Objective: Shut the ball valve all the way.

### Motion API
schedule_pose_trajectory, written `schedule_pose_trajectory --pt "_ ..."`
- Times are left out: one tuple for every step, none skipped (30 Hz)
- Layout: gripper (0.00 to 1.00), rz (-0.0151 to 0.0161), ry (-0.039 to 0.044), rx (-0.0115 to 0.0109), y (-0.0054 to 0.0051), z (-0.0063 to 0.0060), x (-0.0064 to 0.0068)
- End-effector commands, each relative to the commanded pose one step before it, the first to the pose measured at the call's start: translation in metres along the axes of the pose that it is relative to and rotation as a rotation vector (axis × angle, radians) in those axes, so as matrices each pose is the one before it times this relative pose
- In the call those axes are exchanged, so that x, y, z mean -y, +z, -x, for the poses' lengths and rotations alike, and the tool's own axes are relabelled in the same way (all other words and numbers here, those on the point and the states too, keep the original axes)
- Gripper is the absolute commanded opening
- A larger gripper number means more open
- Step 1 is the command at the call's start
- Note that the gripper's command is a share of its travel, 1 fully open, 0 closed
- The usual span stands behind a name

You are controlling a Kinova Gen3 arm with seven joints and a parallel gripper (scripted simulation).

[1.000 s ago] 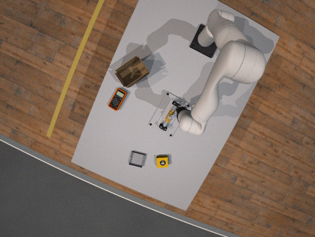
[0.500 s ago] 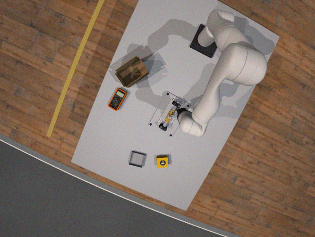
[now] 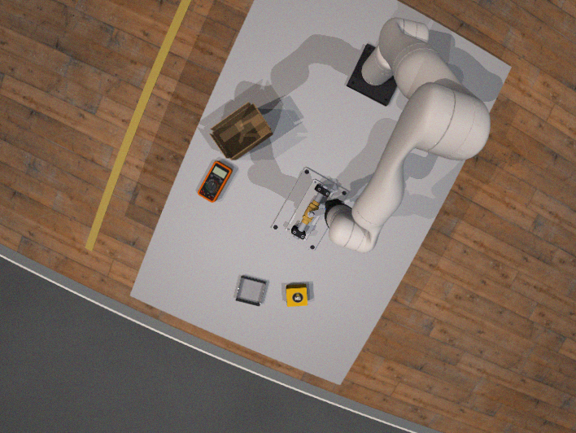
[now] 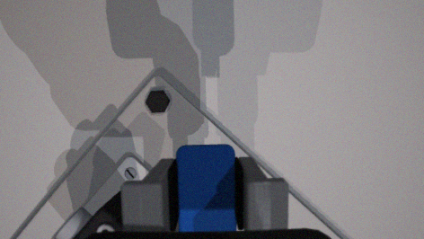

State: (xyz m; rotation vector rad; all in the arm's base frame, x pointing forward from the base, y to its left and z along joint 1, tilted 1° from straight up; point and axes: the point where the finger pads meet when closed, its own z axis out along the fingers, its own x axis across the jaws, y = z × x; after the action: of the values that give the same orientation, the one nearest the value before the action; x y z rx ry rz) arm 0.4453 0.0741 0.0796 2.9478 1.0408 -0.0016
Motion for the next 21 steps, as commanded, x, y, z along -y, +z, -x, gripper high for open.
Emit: schedule_pose_trajectory --pt "0.0 0.00148 0.00971 -0.00291 -0.00089 -0.00199 -0.00031" --pt "0.0 0.0 0.0 0.0 0.0 0.0 0.0" --pt "0.0 0.0 0.00083 0.0 0.0 -0.00008 0.0" --pt "0.0 0.0 0.00083 0.0 0.0 -0.00008 0.0" --pt "0.0 0.0 0.00454 0.00001 0.0 -0.00041 -0.00001" --pt "0.0 -0.00001 0.0089 0.00001 0.0 -0.00081 -0.00001" --pt "0.0 0.0 0.01165 0.0 0.0 -0.00106 -0.00001" --pt "0.0 0.0 0.01164 0.0 0.0 -0.00106 0.0" --pt "0.0 0.00001 0.00888 -0.00001 0.0 -0.00081 0.00001" --pt "0.0 0.0 0.00452 -0.00001 0.0 -0.00041 0.00001" --pt "0.0 0.0 0.00083 0.0 0.0 -0.00008 0.0" --pt "0.0 0.0 0.00083 0.0 0.0 -0.00008 0.0" --pt "0.0 0.0 0.00454 0.00001 0.0 -0.00041 -0.00001" --pt "0.0 -0.00001 0.0089 0.00001 0.0 -0.00081 -0.00001" --pt "0.0 0.0 0.01165 0.0 0.0 -0.00106 -0.00001" --pt "0.0 0.0 0.01164 0.0 0.0 -0.00106 0.0" --pt "0.0 0.00001 0.00888 -0.00001 0.0 -0.00081 0.00001" --pt "0.0 0.0 0.0 0.0 0.0 0.0 0.0" --pt "0.0 0.0 0.0 0.0 0.0 0.0 0.0" --pt "0.0 0.0 0.00452 -0.00001 0.0 -0.00041 0.00001" --pt "0.0 0.0 0.00083 0.0 0.0 -0.00008 0.0"
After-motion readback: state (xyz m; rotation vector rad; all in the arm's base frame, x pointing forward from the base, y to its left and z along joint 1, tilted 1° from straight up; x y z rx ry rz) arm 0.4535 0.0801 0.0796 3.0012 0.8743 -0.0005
